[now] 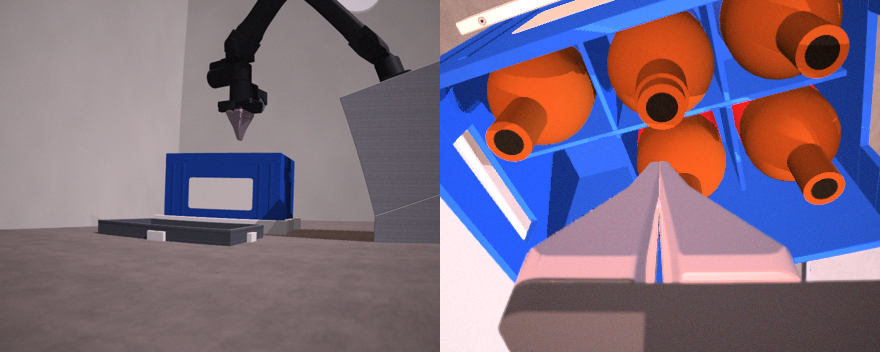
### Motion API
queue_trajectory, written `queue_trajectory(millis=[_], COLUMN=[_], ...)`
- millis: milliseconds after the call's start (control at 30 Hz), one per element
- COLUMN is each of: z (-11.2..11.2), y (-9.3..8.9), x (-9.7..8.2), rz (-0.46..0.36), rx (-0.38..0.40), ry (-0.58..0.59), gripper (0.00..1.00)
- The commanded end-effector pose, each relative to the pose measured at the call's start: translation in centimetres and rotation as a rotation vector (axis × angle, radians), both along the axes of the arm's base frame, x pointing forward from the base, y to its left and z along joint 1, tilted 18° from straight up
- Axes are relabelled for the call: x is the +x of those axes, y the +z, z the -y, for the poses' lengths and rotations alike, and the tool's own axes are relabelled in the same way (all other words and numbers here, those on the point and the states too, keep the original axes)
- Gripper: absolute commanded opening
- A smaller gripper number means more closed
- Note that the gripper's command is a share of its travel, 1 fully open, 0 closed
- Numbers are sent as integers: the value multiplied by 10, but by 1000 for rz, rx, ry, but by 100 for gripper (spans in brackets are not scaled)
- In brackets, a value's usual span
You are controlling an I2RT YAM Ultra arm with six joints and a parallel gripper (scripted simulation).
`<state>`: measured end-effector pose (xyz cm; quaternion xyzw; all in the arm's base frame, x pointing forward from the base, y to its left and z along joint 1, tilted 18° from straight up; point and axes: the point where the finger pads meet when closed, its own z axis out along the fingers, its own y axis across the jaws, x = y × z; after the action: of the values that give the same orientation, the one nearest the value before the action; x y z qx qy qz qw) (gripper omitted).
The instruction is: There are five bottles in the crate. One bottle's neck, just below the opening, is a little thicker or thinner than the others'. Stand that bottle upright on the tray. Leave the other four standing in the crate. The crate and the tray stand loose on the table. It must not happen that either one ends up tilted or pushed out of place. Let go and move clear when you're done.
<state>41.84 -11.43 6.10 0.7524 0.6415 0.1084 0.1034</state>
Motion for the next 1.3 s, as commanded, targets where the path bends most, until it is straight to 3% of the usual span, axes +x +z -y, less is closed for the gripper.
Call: queue_trajectory(millis=[0, 200, 300, 400, 433, 900, 1000, 1033, 1267], z=[3, 2, 3, 4, 3, -3, -3, 0, 2], y=[8, 8, 17, 19, 18, 8, 8, 21, 17], x=[-1, -1, 7, 8, 7, -2, -2, 10, 6], rz=[21, 17, 40, 45, 40, 3, 3, 32, 20], rx=[-64, -118, -155, -162, -184, -279, -283, -327, -362], ry=[136, 308, 378, 391, 460, 813, 827, 872, 998], gripper=[0, 0, 0, 0, 0, 0, 0, 0, 0])
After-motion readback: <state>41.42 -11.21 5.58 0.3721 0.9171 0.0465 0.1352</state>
